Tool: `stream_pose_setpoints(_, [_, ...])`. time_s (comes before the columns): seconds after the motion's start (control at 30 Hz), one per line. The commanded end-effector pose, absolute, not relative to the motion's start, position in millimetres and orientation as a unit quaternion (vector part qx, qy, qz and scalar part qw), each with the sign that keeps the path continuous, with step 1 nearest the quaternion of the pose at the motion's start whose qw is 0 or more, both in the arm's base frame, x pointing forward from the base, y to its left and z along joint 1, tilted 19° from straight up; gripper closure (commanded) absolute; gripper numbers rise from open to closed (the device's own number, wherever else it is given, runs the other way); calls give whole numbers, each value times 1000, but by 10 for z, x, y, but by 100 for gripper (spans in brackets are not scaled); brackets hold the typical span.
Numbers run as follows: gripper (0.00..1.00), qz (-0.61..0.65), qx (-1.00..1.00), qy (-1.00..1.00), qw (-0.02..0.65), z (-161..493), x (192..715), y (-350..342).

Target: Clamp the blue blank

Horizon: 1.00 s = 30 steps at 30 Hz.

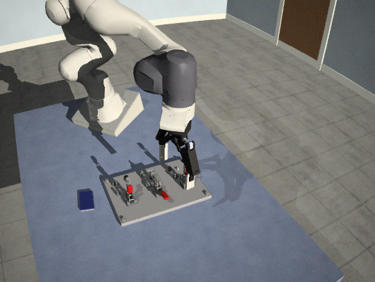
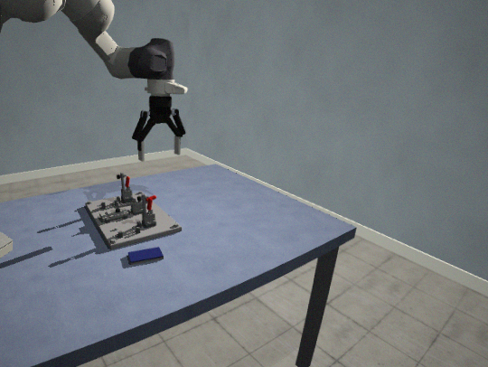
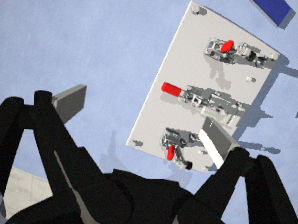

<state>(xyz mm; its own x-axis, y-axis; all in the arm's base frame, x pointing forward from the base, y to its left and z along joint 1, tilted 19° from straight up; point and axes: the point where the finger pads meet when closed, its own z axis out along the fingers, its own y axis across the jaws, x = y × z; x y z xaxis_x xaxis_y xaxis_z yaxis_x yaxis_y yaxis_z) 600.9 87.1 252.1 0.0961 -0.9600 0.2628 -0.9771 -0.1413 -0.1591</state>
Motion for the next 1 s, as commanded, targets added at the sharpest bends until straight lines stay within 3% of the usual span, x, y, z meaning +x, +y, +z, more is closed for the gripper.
stream_pose_setpoints(0.0, [0,154,785,-600,35,2558,5922,888])
stream_pose_setpoints(0.97, [0,150,828,-538,46,2560,5712,884])
